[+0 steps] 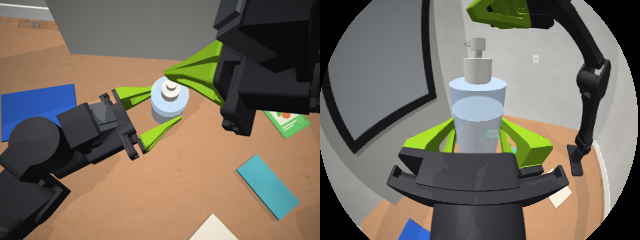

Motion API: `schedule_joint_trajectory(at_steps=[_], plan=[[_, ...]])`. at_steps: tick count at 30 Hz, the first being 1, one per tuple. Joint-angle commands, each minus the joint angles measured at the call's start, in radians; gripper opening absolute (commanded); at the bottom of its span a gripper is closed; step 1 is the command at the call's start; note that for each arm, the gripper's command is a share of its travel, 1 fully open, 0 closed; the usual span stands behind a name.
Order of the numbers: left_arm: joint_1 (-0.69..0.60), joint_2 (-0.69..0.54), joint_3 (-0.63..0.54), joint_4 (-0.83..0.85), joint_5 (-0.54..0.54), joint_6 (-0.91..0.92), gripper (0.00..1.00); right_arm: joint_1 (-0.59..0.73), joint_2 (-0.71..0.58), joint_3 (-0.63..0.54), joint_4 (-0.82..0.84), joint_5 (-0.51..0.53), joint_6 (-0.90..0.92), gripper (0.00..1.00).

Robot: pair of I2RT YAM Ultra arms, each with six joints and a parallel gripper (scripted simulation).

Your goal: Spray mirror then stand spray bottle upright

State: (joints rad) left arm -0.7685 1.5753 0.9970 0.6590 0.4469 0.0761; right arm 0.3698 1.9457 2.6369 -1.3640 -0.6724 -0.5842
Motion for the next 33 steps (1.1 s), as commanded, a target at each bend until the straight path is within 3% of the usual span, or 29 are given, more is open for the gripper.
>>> schedule_joint_trajectory(at_steps=[1, 33], plan=[[0.002, -0.046, 0.034, 0.03, 0.004, -0.006, 0.0, -0.012, -0.045, -0.017, 0.033, -0.012, -0.004, 0.0], [0.002, -0.046, 0.034, 0.03, 0.004, -0.006, 0.0, -0.01, -0.089, -0.105, 0.087, -0.012, -0.008, 0.0]])
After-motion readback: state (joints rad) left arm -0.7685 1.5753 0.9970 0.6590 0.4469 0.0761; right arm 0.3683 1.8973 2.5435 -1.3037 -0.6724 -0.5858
